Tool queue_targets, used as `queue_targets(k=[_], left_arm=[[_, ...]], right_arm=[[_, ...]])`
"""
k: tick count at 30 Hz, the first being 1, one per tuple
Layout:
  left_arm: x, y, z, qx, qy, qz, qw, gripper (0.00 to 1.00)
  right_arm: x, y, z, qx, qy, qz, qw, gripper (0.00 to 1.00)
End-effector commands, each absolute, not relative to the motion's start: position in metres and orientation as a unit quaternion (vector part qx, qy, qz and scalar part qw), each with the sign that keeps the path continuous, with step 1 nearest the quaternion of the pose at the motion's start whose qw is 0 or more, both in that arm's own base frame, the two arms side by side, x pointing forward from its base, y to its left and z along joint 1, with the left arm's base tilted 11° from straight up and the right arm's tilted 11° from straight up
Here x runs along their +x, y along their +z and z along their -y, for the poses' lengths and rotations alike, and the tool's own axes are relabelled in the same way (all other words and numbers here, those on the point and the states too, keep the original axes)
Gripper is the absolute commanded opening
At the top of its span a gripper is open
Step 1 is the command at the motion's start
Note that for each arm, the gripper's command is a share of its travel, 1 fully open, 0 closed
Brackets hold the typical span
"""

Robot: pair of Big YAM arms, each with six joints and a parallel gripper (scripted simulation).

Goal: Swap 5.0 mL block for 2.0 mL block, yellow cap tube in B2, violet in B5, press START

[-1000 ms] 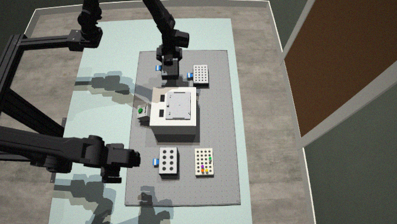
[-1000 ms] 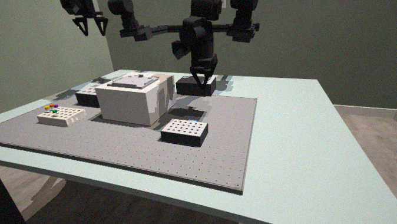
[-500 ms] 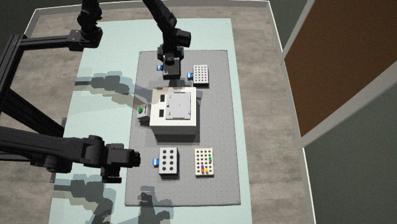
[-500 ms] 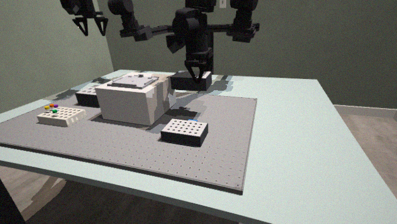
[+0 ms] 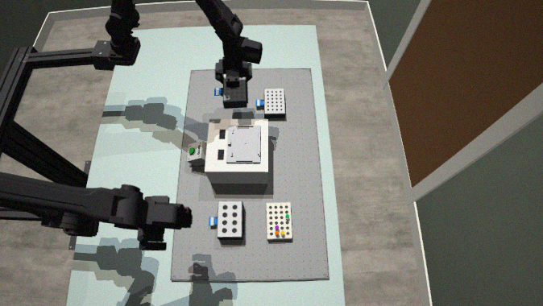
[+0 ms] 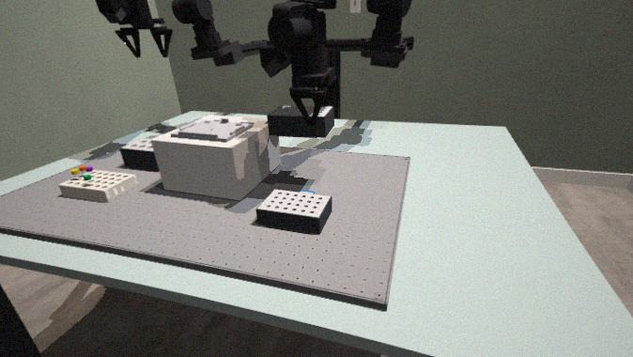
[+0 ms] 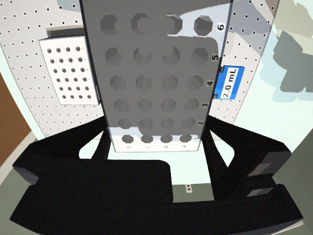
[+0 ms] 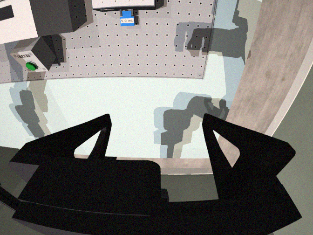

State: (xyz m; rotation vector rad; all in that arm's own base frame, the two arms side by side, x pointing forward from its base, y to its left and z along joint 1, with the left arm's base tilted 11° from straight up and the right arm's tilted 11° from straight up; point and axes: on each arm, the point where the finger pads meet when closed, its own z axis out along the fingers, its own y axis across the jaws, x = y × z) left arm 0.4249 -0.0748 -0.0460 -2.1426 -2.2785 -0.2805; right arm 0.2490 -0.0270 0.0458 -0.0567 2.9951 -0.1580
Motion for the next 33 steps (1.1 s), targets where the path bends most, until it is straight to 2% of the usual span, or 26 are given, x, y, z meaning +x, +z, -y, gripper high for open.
queue_targets(k=[1,16,24,33], left_arm=[[0.464,-0.002,0.106,-0.681,-0.115,0.721,-0.052,0.0],[0.47,0.028,0.125,-0.68,-0.12,0.72,-0.065,0.0],[0.458,0.018,0.117,-0.678,-0.111,0.725,-0.04,0.0],[0.469,0.014,0.159,-0.718,-0.112,0.685,-0.046,0.0]], right_arm=[[0.257,0.053,0.029,-0.013,-0.053,-0.995,0.087,1.0],[0.257,0.053,0.029,-0.014,-0.054,-0.995,0.087,1.0],[0.257,0.053,0.029,-0.014,-0.054,-0.995,0.087,1.0],[0.256,0.053,0.029,-0.014,-0.054,-0.995,0.087,1.0]])
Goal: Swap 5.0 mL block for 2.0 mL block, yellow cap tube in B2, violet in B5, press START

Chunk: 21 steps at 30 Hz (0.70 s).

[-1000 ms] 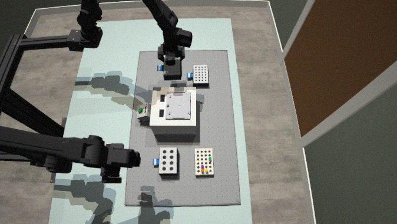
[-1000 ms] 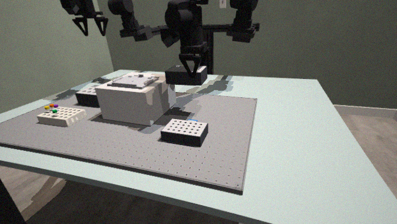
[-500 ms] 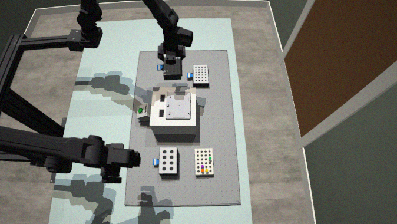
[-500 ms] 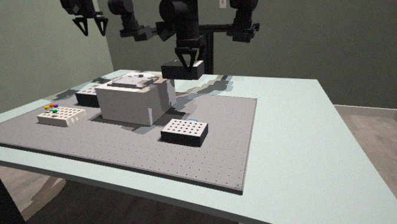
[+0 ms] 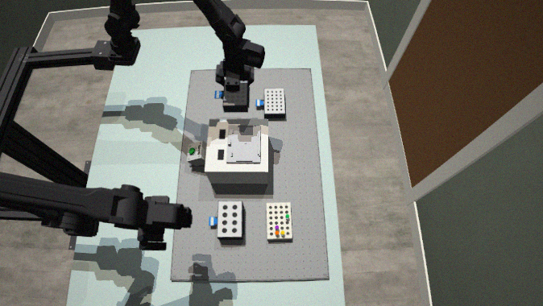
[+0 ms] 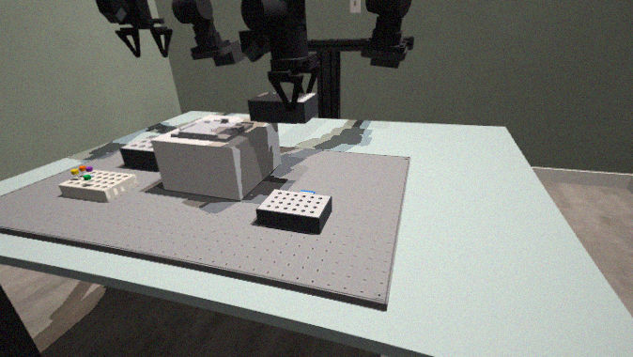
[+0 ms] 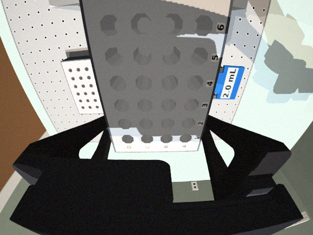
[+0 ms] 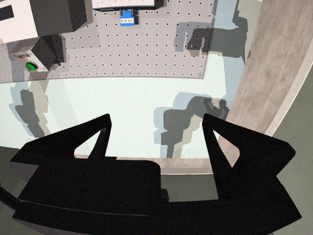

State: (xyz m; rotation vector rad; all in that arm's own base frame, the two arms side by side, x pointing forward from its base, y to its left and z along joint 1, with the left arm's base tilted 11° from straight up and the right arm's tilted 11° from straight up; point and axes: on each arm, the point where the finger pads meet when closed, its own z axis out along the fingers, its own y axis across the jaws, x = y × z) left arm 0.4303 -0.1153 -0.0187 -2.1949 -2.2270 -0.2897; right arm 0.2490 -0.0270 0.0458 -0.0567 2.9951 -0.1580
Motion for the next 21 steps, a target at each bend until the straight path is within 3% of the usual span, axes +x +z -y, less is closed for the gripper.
queue_targets(k=[1,21], left_arm=[[0.468,0.013,0.161,-0.717,-0.111,0.687,-0.043,0.0],[0.476,0.01,0.199,-0.698,-0.111,0.705,-0.047,0.0]], right_arm=[[0.256,0.053,0.029,-0.014,-0.054,-0.995,0.087,1.0],[0.256,0.053,0.029,-0.015,-0.054,-0.995,0.086,1.0]])
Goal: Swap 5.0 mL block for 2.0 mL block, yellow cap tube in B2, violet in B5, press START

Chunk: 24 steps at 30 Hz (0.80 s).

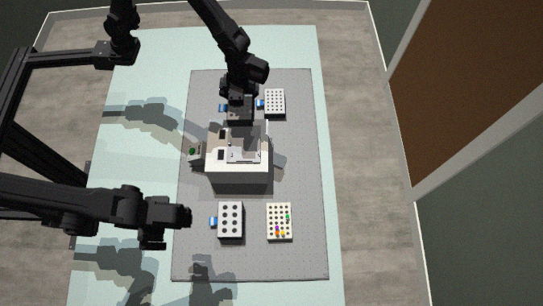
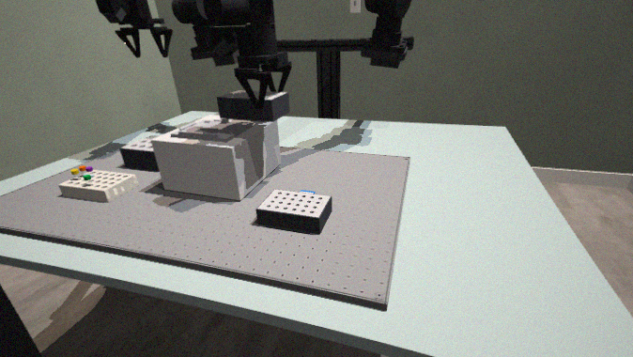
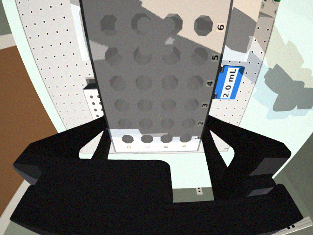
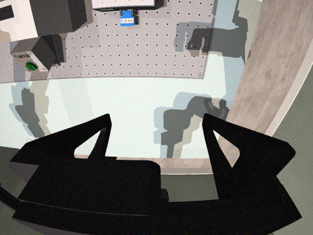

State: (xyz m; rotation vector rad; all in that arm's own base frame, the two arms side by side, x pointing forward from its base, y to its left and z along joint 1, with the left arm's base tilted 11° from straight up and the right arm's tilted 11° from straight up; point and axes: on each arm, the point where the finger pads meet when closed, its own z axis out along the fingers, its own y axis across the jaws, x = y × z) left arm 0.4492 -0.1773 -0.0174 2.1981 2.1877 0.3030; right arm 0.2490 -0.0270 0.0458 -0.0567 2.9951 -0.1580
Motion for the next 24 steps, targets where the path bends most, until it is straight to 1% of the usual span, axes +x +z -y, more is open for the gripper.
queue_targets(k=[1,7,13,24], left_arm=[[0.474,0.007,0.197,0.698,0.11,-0.706,0.042,0.0],[0.465,-0.003,0.205,0.695,0.1,-0.711,0.031,0.0],[0.476,0.019,0.242,0.699,0.105,-0.705,0.059,0.0],[0.479,0.001,0.253,0.694,0.104,-0.712,0.038,0.0]], right_arm=[[0.256,0.053,0.029,-0.015,-0.054,-0.995,0.086,1.0],[0.256,0.052,0.029,-0.015,-0.054,-0.995,0.086,1.0],[0.255,0.052,0.029,-0.015,-0.054,-0.995,0.086,1.0],[0.255,0.052,0.029,-0.015,-0.054,-0.995,0.086,1.0]])
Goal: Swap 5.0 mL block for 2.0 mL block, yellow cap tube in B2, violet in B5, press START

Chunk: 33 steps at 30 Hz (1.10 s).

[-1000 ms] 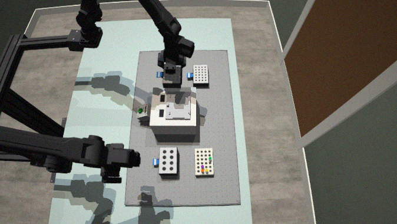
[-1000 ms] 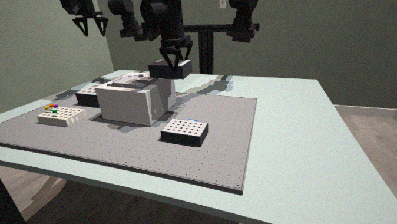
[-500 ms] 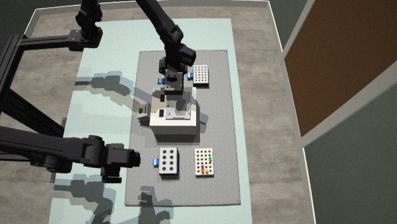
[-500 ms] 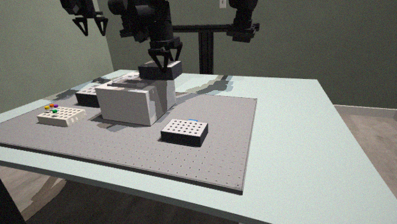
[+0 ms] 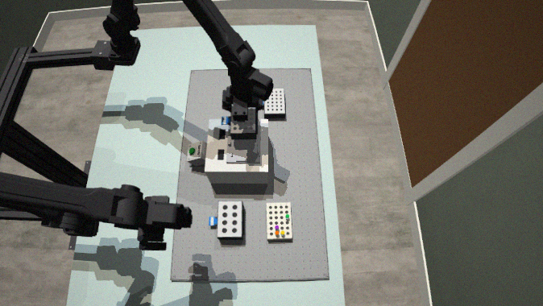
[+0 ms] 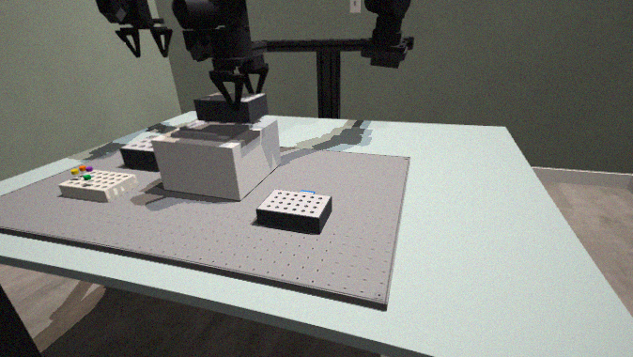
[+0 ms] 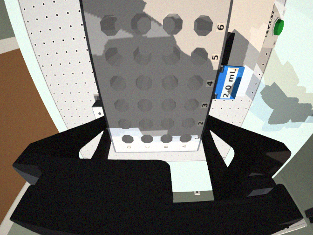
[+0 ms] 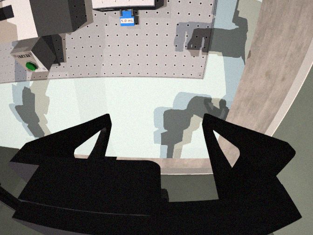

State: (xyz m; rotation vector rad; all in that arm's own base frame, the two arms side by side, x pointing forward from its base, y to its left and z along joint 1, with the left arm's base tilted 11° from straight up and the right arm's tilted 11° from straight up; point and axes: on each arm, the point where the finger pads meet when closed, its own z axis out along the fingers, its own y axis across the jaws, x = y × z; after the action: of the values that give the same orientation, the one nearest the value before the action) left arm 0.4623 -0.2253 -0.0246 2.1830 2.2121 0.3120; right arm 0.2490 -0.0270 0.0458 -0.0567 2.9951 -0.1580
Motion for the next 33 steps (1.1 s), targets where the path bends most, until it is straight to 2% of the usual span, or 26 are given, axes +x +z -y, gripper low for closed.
queue_targets(k=[1,11,26,33], left_arm=[[0.476,-0.001,0.257,0.696,0.101,-0.71,0.036,0.0],[0.484,0.018,0.288,0.699,0.107,-0.704,0.062,0.0],[0.476,0.0,0.321,0.705,0.098,-0.701,0.038,0.0],[0.503,0.028,0.326,0.698,0.105,-0.705,0.077,0.0]], right_arm=[[0.255,0.052,0.029,-0.015,-0.054,-0.995,0.086,1.0],[0.255,0.052,0.029,-0.015,-0.054,-0.995,0.086,1.0],[0.269,0.065,0.03,-0.015,-0.055,-0.993,0.103,1.0],[0.272,0.068,0.03,-0.015,-0.055,-0.993,0.107,1.0]])
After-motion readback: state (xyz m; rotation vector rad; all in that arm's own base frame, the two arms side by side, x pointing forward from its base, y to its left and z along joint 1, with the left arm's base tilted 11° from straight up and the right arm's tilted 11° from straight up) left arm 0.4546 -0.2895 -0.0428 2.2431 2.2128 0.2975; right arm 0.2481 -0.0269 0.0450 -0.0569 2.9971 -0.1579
